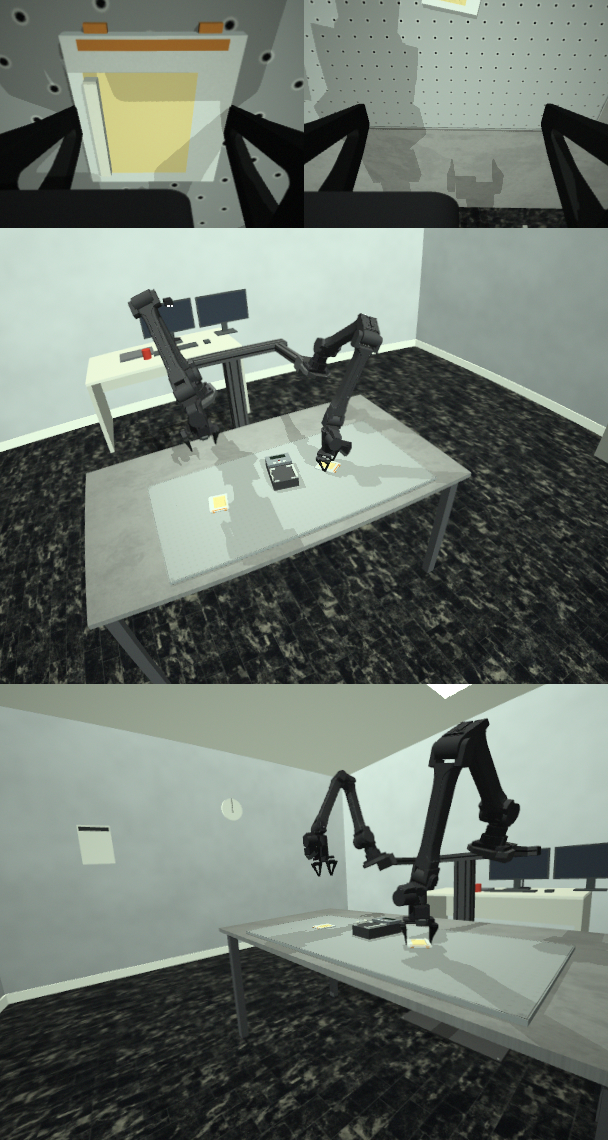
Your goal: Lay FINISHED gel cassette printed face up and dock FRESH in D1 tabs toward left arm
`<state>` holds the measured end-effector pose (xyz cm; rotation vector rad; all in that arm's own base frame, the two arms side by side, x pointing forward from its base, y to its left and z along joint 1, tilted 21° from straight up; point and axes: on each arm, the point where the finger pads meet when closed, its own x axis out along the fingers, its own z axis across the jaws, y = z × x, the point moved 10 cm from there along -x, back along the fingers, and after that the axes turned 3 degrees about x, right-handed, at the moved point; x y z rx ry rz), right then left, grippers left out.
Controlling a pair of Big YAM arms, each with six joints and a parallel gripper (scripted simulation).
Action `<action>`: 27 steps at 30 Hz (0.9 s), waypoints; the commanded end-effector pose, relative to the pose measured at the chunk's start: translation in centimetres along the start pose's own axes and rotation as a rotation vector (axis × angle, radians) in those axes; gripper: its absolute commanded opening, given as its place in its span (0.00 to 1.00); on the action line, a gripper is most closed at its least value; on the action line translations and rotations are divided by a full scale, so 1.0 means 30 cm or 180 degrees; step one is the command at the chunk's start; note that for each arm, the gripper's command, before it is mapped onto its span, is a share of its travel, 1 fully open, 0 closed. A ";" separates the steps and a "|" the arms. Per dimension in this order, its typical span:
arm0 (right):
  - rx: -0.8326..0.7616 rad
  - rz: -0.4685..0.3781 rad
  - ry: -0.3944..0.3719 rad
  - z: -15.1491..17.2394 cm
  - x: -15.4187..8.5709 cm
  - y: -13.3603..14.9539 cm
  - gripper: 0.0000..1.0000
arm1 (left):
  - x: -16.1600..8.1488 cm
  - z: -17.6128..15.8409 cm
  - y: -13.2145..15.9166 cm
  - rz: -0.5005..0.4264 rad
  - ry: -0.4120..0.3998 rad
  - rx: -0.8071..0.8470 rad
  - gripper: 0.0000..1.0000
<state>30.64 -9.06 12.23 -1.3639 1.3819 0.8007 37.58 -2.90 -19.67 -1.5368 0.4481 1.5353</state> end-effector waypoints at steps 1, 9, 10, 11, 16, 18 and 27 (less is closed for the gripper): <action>-0.0002 -0.0079 0.0004 0.007 -0.029 -0.042 1.00 | 0.003 0.002 0.001 -0.0003 0.0005 0.0004 0.00; -0.0002 -0.0079 0.0004 0.007 -0.029 -0.042 1.00 | -0.006 -0.003 -0.002 -0.0003 0.0005 0.0004 0.00; -0.0002 -0.0079 0.0004 0.007 -0.029 -0.042 1.00 | -0.006 -0.003 -0.002 -0.0003 0.0005 0.0004 0.00; -0.0002 -0.0079 0.0004 0.007 -0.029 -0.042 1.00 | -0.006 -0.003 -0.002 -0.0003 0.0005 0.0004 0.00; -0.0002 -0.0079 0.0004 0.007 -0.029 -0.042 1.00 | -0.006 -0.003 -0.002 -0.0003 0.0005 0.0004 0.00; -0.0002 -0.0079 0.0004 0.007 -0.029 -0.042 1.00 | -0.006 -0.003 -0.002 -0.0003 0.0005 0.0004 0.00; -0.0002 -0.0079 0.0004 0.007 -0.029 -0.042 1.00 | -0.015 -0.004 -0.003 0.0012 -0.0011 0.0003 0.00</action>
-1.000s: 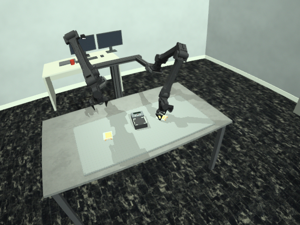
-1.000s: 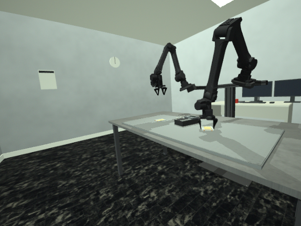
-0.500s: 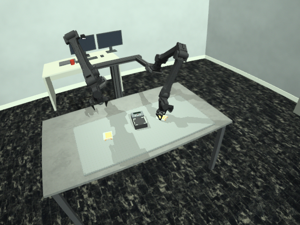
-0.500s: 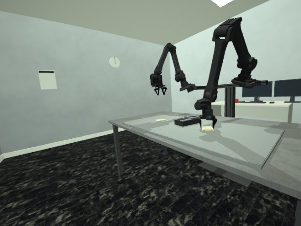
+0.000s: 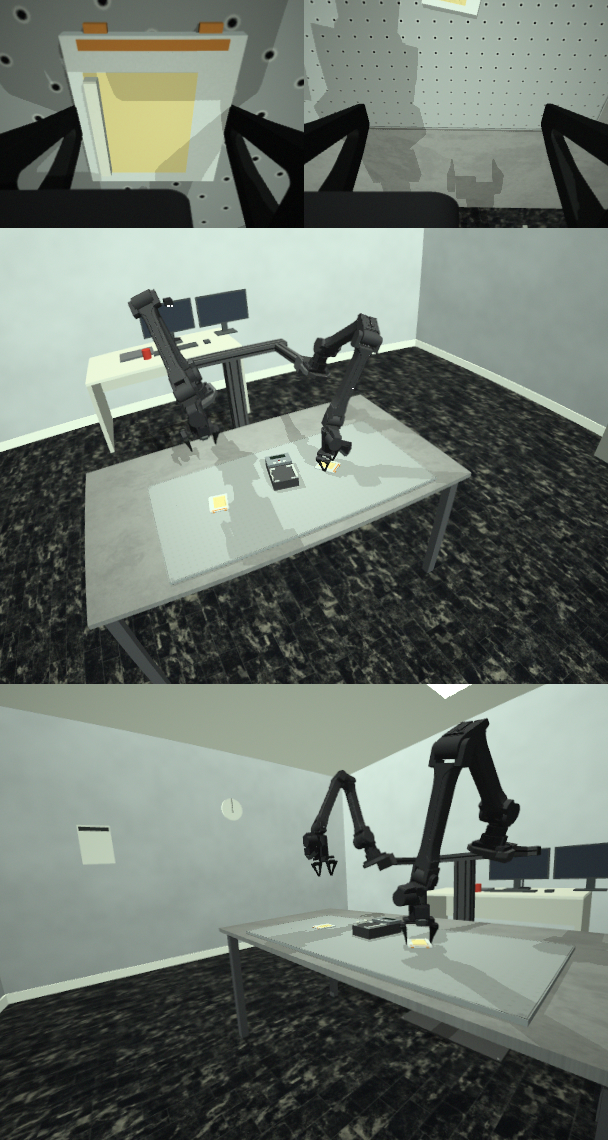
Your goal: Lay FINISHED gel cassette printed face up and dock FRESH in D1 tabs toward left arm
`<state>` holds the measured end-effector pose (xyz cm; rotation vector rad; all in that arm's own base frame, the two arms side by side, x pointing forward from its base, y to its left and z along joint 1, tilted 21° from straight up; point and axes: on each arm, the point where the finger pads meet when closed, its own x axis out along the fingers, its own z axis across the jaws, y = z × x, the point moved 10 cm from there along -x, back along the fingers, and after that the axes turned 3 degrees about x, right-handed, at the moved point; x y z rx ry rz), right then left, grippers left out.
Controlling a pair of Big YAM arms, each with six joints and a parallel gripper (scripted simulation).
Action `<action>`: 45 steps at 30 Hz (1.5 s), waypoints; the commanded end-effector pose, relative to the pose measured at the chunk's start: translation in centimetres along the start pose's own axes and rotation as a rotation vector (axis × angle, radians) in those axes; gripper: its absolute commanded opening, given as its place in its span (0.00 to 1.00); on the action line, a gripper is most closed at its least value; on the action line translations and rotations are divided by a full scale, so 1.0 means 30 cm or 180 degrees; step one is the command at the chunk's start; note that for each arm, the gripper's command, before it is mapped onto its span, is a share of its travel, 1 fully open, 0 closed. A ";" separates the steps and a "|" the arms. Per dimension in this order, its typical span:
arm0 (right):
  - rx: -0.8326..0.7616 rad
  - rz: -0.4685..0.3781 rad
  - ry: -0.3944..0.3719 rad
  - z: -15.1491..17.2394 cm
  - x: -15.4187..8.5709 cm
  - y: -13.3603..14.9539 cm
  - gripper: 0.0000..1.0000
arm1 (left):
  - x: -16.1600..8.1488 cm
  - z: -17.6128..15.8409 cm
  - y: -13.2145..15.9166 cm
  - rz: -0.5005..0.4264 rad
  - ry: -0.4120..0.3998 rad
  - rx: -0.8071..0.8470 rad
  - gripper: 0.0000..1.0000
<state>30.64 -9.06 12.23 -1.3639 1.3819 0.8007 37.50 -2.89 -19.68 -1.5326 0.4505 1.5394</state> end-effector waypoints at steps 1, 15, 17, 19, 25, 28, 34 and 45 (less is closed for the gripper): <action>-0.0002 -0.0079 0.0004 0.007 -0.029 -0.042 1.00 | -0.020 -0.006 -0.005 0.0001 0.0000 -0.0003 0.00; -0.0002 -0.0079 0.0004 0.007 -0.029 -0.042 1.00 | -0.082 -0.004 -0.003 0.0001 0.0000 -0.0003 0.00; -0.0002 -0.0079 0.0004 0.007 -0.029 -0.042 1.00 | -0.082 -0.004 -0.003 0.0001 0.0000 -0.0003 0.00; -0.0002 -0.0079 0.0004 0.007 -0.029 -0.042 1.00 | -0.091 -0.003 -0.003 0.0001 0.0000 -0.0003 0.00; -0.0002 -0.0079 0.0004 0.007 -0.029 -0.042 1.00 | -0.117 -0.003 -0.002 0.0001 0.0000 -0.0003 0.00; -0.0002 -0.0079 0.0004 0.007 -0.029 -0.042 1.00 | -0.131 -0.002 -0.002 0.0001 0.0000 -0.0003 0.00; -0.0002 -0.0079 0.0004 0.007 -0.029 -0.042 1.00 | -0.148 -0.002 -0.001 0.0001 0.0000 -0.0003 0.00; -0.0002 -0.0079 0.0004 0.007 -0.029 -0.042 1.00 | -0.197 0.000 0.000 0.0001 0.0000 -0.0003 0.00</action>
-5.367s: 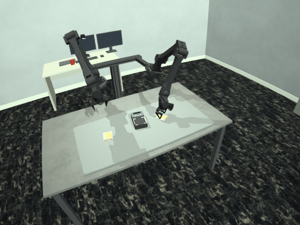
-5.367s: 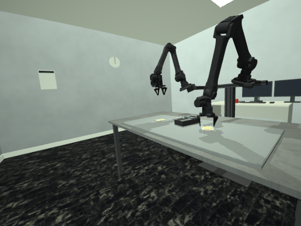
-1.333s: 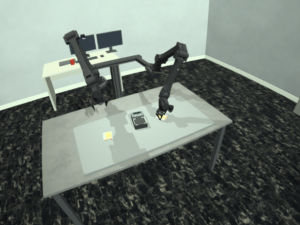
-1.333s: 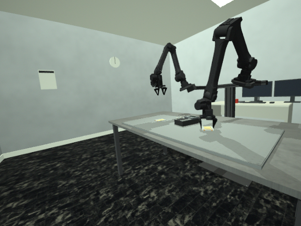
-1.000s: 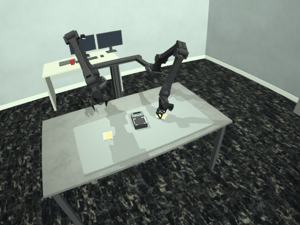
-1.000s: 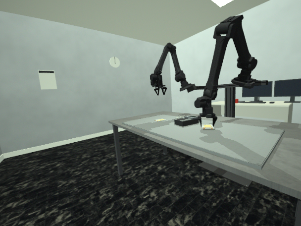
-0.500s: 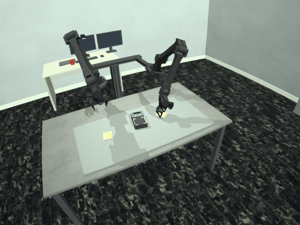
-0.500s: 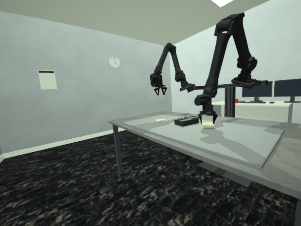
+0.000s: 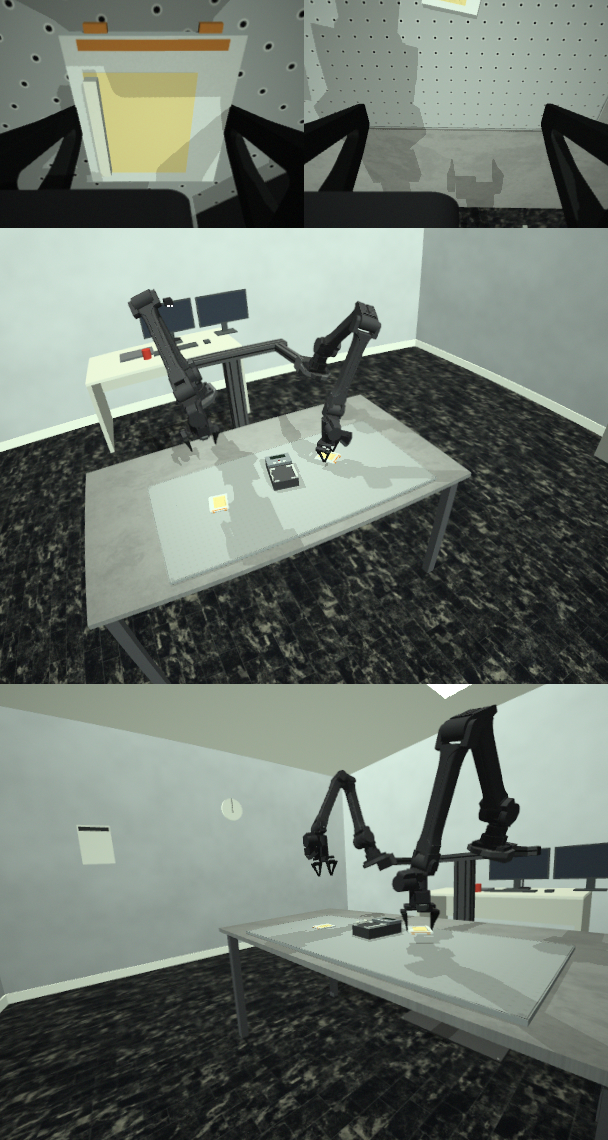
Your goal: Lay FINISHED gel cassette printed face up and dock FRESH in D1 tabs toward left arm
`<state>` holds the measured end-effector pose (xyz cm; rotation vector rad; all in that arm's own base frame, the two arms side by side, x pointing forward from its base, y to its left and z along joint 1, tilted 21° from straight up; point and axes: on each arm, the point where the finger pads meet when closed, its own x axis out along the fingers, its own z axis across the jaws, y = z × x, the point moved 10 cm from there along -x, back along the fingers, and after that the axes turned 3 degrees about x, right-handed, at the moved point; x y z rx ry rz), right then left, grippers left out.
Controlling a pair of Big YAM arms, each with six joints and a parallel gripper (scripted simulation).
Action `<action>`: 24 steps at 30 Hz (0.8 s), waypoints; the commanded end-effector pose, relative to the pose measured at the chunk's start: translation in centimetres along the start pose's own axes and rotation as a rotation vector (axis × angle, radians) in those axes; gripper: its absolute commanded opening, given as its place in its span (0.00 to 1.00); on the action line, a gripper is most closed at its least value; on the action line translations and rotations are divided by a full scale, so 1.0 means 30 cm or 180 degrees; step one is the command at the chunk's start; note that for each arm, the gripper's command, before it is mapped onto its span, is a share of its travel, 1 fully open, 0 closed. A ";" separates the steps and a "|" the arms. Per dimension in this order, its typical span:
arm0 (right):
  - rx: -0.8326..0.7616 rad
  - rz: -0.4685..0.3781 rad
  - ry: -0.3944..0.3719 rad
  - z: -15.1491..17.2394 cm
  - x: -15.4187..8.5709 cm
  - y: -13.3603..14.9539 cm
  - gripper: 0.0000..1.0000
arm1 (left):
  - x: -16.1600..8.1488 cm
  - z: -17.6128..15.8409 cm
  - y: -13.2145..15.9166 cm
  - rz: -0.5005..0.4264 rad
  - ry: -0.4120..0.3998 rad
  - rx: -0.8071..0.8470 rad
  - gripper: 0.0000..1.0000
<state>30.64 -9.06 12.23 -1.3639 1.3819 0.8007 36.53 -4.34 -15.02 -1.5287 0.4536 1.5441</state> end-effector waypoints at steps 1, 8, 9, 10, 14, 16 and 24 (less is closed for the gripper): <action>-0.0002 -0.0079 0.0004 0.007 -0.029 -0.042 1.00 | -0.036 -0.008 0.000 -0.0013 0.0009 -0.0008 0.00; -0.0002 -0.0079 0.0004 0.007 -0.029 -0.042 1.00 | -0.058 -0.007 0.000 -0.0013 0.0009 -0.0008 0.00; -0.0002 -0.0079 0.0004 0.007 -0.029 -0.042 1.00 | -0.063 -0.007 0.001 -0.0013 0.0009 -0.0008 0.00; -0.0002 -0.0079 0.0004 0.007 -0.029 -0.042 1.00 | -0.067 -0.007 0.001 -0.0013 0.0009 -0.0008 0.00; -0.0002 -0.0079 0.0004 0.007 -0.029 -0.042 1.00 | -0.071 -0.007 0.001 -0.0013 0.0009 -0.0008 0.00; -0.0002 -0.0079 0.0004 0.007 -0.029 -0.042 1.00 | -0.071 -0.007 0.001 -0.0013 0.0009 -0.0008 0.00; -0.0002 -0.0079 0.0004 0.007 -0.029 -0.042 1.00 | -0.080 -0.012 -0.002 -0.0014 0.0013 -0.0220 0.00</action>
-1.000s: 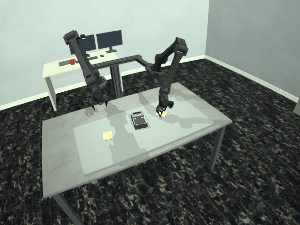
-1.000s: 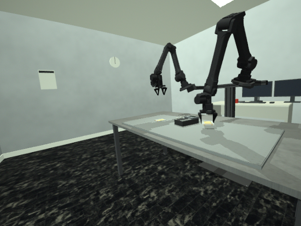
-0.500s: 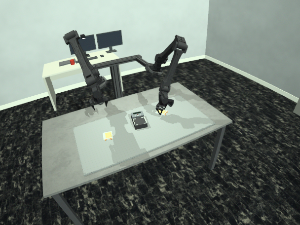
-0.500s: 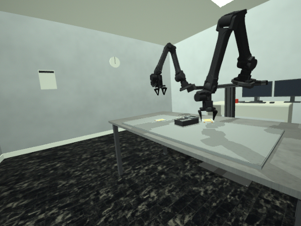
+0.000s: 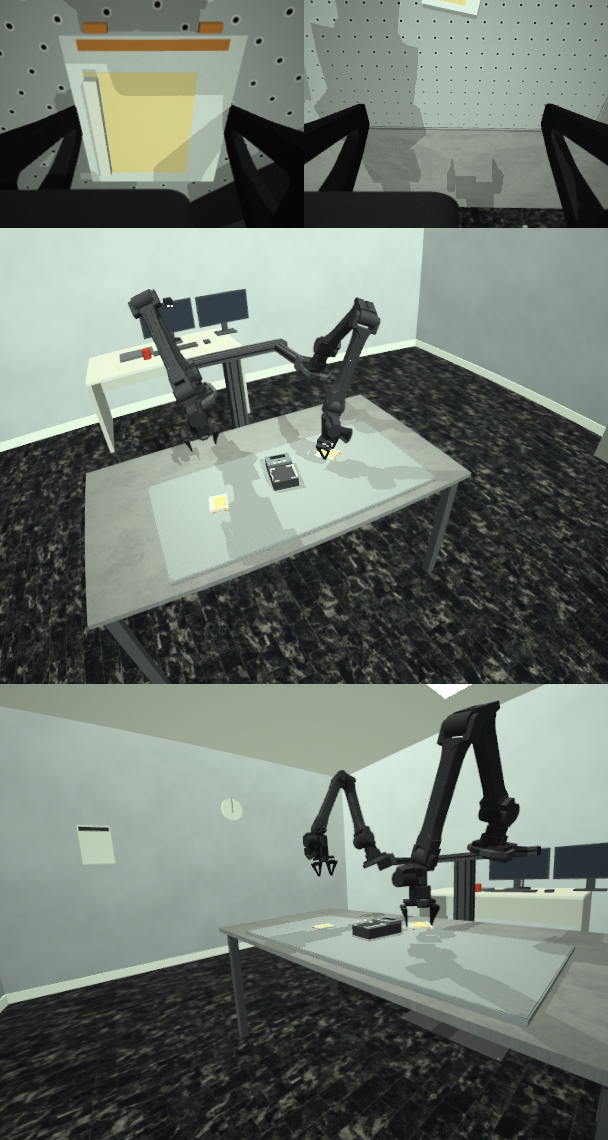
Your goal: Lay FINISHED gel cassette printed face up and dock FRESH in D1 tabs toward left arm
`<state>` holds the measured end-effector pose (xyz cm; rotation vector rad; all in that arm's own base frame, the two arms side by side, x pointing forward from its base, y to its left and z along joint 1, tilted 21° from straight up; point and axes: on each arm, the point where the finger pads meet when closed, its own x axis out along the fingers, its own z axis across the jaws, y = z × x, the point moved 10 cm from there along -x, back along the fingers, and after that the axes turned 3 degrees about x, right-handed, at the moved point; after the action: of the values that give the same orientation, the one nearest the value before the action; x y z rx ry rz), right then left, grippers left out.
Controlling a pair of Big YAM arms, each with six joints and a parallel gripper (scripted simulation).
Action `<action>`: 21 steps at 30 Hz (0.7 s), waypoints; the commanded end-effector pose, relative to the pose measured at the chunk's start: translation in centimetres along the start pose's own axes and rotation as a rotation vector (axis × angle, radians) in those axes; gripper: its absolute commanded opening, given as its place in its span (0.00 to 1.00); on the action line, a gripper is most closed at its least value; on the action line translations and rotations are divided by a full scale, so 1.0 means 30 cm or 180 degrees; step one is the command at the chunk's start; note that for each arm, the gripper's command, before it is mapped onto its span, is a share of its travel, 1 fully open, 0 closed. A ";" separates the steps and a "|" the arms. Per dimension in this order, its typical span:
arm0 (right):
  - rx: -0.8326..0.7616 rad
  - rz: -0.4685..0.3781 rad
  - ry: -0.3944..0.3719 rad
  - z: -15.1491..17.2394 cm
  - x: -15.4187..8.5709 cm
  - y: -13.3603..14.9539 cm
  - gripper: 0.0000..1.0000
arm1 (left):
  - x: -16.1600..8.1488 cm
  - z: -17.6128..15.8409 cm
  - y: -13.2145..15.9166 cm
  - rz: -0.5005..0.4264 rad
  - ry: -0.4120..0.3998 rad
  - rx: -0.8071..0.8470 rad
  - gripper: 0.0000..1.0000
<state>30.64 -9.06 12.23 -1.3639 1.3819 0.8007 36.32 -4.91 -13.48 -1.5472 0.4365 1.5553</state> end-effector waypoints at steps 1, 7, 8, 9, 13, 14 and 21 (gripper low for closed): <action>-0.0002 -0.0079 0.0004 0.007 -0.029 -0.042 1.00 | -0.026 -0.011 -0.001 -0.0015 0.0015 -0.0249 0.00; -0.0002 -0.0079 0.0004 0.007 -0.029 -0.042 1.00 | -0.027 -0.010 0.000 -0.0014 0.0018 -0.0885 0.00; -0.0002 -0.0079 0.0004 0.007 -0.029 -0.042 1.00 | -0.027 -0.010 0.000 -0.0014 0.0019 -0.0991 0.00; -0.0002 -0.0079 0.0004 0.007 -0.029 -0.042 1.00 | -0.028 -0.010 0.001 -0.0014 0.0019 -0.1098 0.00; -0.0002 -0.0079 0.0004 0.007 -0.029 -0.042 1.00 | -0.029 -0.010 0.001 -0.0013 0.0019 -0.1522 0.00; -0.0002 -0.0079 0.0004 0.007 -0.029 -0.042 1.00 | -0.030 -0.010 0.002 -0.0012 0.0019 -0.1628 0.00; -0.0002 -0.0079 0.0004 0.007 -0.029 -0.042 1.00 | -0.032 -0.010 0.002 -0.0011 0.0019 -0.2159 0.00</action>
<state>30.64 -9.06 12.23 -1.3639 1.3819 0.8007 36.20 -5.00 -13.24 -1.9493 0.0063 1.7620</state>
